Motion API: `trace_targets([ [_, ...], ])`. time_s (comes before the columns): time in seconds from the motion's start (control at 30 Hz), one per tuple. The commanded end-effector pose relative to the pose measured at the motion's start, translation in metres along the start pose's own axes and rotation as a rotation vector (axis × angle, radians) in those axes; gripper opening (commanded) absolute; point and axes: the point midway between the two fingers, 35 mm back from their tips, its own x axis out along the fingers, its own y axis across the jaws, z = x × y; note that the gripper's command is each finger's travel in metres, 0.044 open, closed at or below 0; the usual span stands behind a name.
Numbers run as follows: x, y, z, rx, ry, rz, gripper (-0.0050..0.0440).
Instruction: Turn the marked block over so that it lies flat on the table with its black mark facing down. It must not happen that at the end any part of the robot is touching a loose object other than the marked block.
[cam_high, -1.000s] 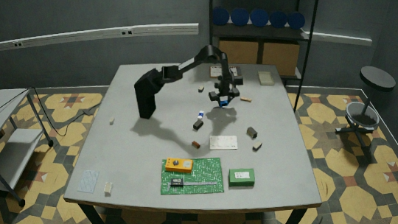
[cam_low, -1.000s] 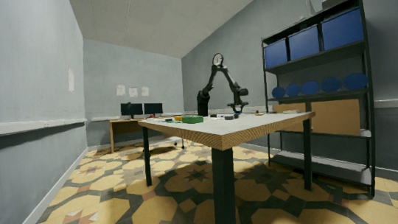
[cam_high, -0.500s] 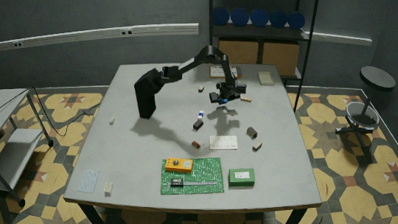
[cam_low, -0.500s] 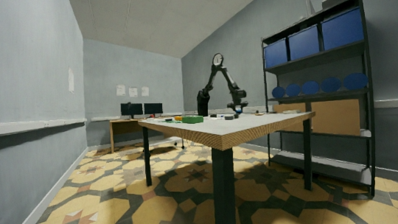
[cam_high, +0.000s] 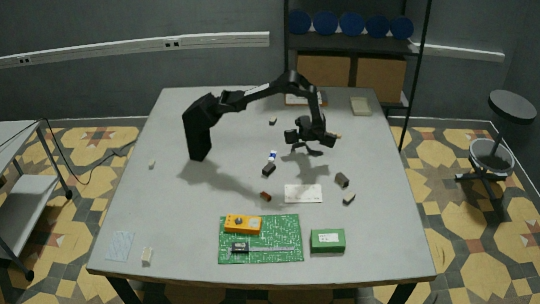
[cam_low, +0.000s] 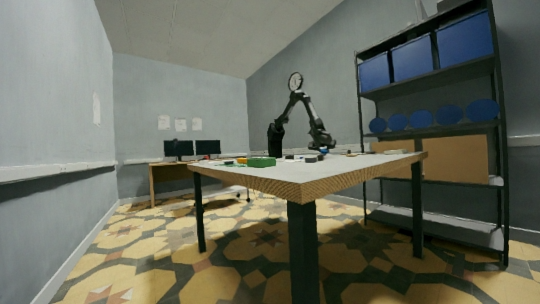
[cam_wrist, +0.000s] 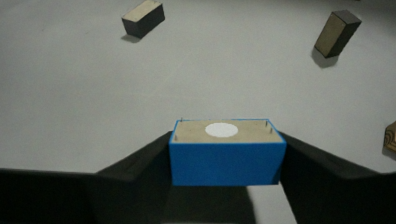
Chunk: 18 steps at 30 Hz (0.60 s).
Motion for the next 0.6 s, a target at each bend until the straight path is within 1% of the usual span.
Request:
trace_targets([
  [0.0, -0.0015, -0.0039, 0.0015, -0.013, -0.091, 0.0, -0.005],
  [0.13, -0.0014, -0.004, 0.0016, -0.012, -0.111, -0.001, -0.005],
  [0.57, -0.0022, -0.0045, 0.0032, -0.014, -0.111, -0.003, -0.005],
])
